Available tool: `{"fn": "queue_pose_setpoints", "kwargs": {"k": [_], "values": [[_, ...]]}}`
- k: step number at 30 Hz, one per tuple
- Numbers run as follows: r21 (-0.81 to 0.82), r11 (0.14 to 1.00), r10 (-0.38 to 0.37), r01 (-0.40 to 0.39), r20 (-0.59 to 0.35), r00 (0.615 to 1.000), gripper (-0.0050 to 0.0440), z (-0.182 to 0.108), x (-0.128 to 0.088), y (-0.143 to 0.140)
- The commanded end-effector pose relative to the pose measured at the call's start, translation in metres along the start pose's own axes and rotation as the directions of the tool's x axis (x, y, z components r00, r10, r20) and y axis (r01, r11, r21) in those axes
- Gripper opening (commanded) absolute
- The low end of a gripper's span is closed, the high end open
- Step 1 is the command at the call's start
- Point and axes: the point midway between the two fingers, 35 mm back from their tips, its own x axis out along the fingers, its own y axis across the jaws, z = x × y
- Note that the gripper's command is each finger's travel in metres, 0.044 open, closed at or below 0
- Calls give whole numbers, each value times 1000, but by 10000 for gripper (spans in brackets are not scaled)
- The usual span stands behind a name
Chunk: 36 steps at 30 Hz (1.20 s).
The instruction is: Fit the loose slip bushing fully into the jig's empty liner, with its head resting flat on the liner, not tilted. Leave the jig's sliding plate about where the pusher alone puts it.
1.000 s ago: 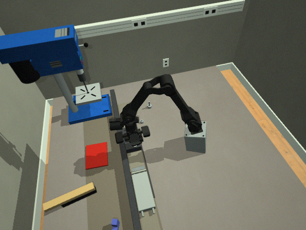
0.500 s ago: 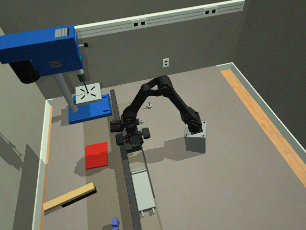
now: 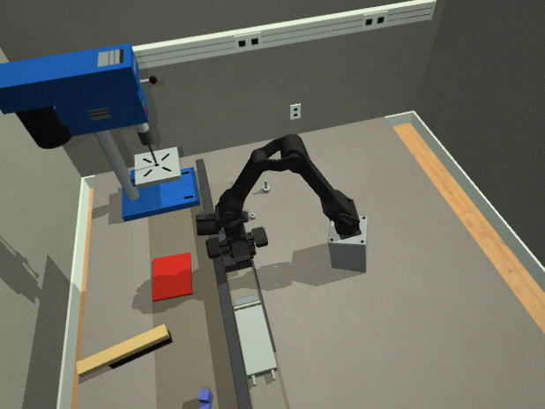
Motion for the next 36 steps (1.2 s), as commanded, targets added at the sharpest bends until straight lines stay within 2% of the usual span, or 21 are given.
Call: {"fn": "queue_pose_setpoints", "kwargs": {"k": [1,9,23,27,36], "values": [[1,1000,-23,23,-4,1000,220,-1,-7,-5],[1,1000,-23,23,-4,1000,220,-1,-7,-5],[2,999,-44,44,-5,999,220,-1,-27,-10],[0,999,-33,33,-3,999,220,-1,-24,-7],[2,1000,-22,22,-4,1000,436,-2,-20,-4]]}}
